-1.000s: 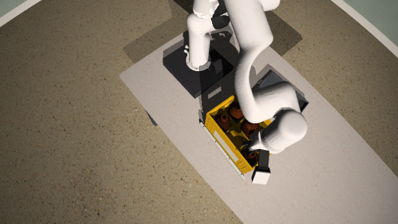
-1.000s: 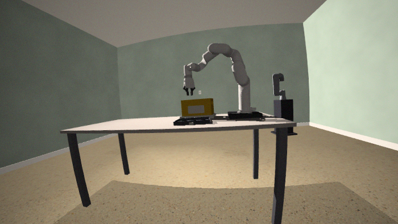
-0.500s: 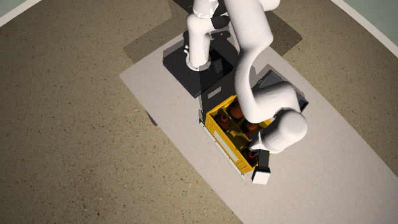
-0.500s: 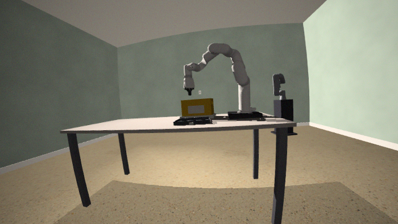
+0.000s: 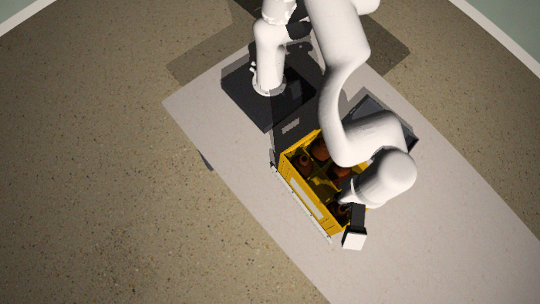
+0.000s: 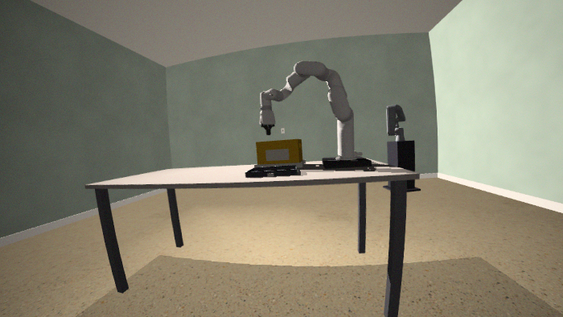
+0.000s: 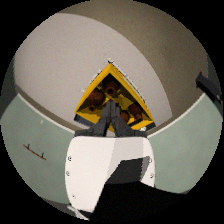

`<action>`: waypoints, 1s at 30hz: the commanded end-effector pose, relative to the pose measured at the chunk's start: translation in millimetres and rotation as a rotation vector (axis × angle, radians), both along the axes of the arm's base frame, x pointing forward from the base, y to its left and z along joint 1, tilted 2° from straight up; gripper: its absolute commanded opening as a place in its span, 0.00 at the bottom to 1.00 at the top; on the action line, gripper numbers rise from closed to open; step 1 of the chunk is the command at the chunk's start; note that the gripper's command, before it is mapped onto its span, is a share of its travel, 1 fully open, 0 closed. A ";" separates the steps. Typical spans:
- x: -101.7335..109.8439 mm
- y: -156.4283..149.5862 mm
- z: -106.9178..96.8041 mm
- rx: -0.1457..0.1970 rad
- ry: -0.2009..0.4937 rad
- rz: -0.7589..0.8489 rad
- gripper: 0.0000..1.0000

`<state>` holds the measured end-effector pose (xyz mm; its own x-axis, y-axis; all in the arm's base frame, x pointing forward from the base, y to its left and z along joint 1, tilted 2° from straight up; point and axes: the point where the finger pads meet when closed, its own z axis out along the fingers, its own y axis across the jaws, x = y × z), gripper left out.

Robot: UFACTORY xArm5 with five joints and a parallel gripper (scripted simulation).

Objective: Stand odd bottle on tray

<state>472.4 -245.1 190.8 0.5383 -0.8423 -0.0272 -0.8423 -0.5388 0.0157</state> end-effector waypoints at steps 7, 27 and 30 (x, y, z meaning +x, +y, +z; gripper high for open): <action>14.1 49.8 3.0 -0.005 -0.004 0.000 0.00; 20.5 87.9 3.7 -0.007 -0.004 0.000 0.65; 20.5 87.9 3.7 -0.007 -0.004 0.000 0.65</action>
